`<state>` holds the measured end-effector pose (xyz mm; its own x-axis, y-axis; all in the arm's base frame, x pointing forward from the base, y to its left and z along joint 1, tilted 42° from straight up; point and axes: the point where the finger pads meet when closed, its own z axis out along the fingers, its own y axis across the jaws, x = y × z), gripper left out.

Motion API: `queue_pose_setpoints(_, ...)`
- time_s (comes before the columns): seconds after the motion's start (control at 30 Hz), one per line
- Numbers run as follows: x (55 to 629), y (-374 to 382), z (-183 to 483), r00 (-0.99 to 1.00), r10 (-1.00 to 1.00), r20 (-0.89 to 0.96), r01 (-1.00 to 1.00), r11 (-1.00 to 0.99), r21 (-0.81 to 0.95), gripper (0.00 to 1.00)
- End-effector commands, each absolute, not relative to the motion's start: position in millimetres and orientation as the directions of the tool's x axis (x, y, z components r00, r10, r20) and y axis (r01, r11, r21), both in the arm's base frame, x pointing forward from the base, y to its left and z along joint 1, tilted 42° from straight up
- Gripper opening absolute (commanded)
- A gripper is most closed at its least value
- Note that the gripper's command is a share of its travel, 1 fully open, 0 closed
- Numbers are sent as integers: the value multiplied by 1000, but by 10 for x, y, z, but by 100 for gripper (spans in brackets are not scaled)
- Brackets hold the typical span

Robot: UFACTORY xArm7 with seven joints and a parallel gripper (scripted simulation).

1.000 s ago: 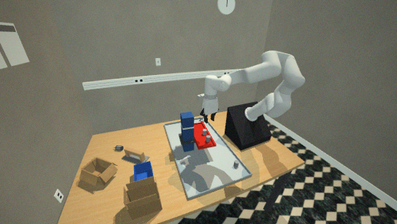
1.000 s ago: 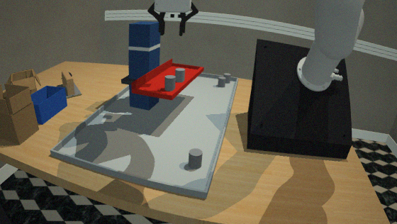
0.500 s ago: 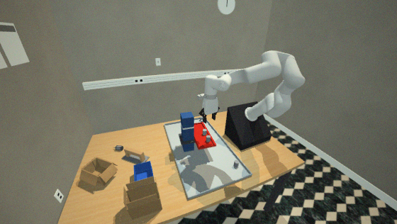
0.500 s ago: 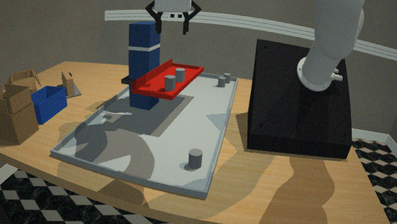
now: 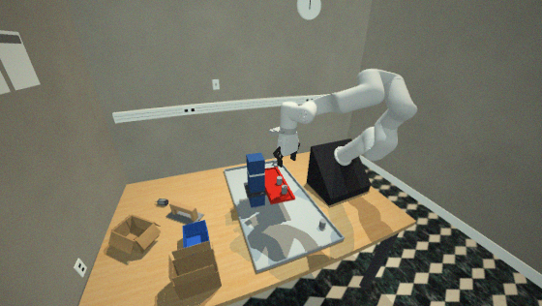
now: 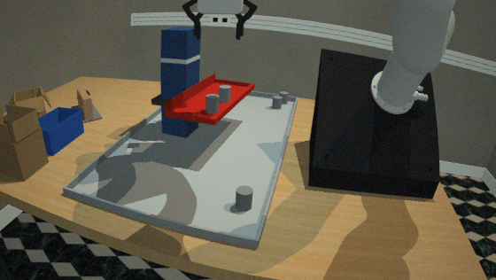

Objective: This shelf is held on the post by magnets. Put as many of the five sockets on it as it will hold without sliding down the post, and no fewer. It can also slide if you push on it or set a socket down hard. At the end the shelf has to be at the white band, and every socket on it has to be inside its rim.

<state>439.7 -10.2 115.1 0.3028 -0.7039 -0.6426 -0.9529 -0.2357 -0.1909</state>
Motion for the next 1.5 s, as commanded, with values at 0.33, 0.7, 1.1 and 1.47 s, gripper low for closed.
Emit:
queue_pose_setpoints(0.33,4166,-284,1109,722,-511,-467,-692,-543,-476,100)
queue_pose_setpoints(0.7,3923,-417,1060,961,-199,-191,-276,-720,-637,100)
queue_pose_setpoints(1.1,3689,-521,1015,984,138,109,175,-734,-656,100)
queue_pose_setpoints(1.47,3496,-591,978,855,393,338,518,-634,-574,100)
